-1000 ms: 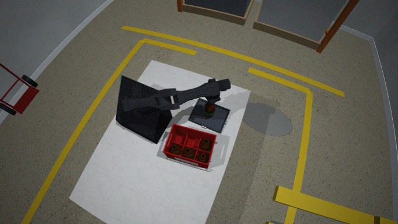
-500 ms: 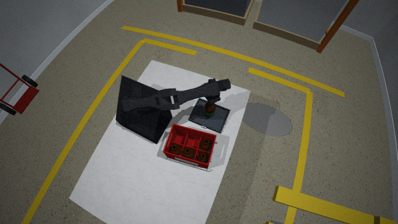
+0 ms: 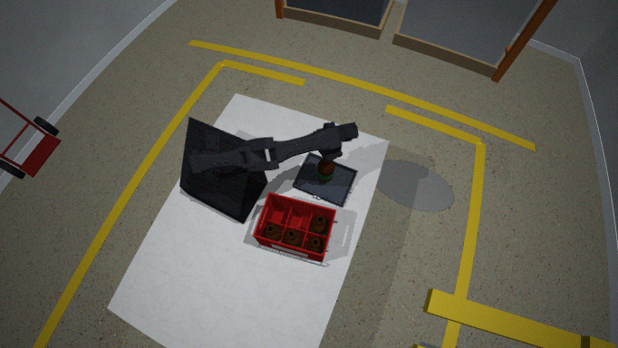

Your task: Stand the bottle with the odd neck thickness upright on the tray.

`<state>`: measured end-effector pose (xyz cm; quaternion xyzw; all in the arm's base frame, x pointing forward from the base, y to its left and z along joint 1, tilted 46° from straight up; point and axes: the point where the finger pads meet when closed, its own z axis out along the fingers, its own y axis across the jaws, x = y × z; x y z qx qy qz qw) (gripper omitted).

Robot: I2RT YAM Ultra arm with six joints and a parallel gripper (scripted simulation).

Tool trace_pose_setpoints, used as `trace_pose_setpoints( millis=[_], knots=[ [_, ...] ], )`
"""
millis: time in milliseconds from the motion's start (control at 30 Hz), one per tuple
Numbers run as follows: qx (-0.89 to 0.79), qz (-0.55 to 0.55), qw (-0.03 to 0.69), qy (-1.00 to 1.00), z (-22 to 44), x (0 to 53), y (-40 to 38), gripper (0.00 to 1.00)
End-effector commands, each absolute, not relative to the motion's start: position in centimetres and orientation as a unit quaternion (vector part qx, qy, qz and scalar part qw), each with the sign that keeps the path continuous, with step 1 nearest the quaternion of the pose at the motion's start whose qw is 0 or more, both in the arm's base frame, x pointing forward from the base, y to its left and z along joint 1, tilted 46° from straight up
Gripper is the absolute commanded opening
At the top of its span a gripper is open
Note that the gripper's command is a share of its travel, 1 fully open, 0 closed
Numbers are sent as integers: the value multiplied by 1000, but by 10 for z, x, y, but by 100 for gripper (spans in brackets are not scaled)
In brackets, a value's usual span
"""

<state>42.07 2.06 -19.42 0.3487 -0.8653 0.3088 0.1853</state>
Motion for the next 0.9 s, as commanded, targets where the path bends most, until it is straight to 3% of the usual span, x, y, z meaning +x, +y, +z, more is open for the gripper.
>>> trace_pose_setpoints(
  millis=[0,867],
  knots=[
    [353,311,154,-869,-187,438,35,0],
    [353,311,156,-869,-187,440,31,0]
  ],
)
